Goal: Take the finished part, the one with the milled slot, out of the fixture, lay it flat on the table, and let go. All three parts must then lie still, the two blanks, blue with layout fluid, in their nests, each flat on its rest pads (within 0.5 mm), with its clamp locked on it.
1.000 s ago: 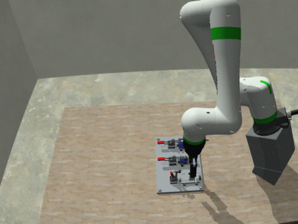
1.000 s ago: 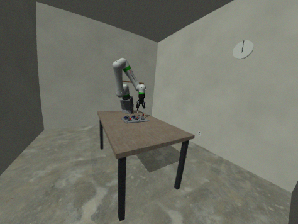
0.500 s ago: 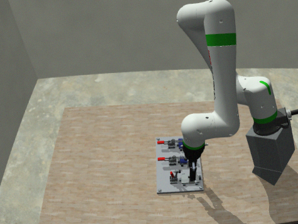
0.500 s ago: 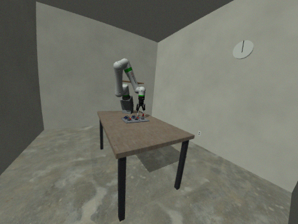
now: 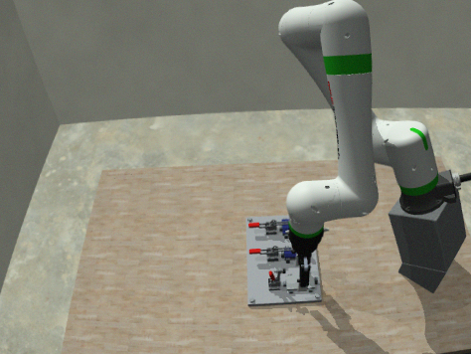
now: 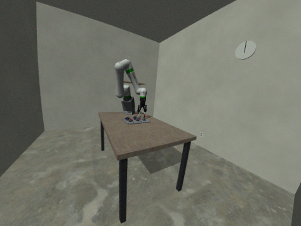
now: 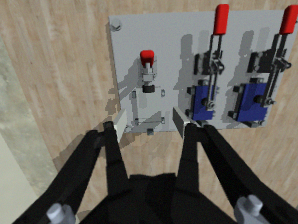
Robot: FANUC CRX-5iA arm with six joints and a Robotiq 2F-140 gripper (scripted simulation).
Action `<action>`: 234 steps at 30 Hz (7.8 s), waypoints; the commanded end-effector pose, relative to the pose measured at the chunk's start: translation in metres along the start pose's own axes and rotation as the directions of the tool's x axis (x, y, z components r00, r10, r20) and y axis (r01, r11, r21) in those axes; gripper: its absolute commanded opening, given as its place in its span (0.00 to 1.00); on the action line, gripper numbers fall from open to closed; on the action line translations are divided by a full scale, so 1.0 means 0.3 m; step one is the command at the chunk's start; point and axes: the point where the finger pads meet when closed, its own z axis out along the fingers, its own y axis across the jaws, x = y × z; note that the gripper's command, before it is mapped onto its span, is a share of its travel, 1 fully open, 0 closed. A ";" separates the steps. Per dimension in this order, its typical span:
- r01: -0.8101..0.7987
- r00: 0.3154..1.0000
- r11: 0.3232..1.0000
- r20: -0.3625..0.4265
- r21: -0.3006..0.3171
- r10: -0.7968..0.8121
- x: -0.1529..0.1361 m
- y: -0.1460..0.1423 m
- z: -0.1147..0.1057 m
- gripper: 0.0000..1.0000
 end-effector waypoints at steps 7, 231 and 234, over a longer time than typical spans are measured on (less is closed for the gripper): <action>0.000 1.000 1.000 0.000 0.000 0.000 0.000 0.000 0.000 0.58; 0.000 1.000 1.000 0.000 0.000 0.000 -0.001 -0.001 -0.035 0.00; 0.000 1.000 1.000 0.000 0.000 0.000 -0.004 -0.001 -0.045 0.00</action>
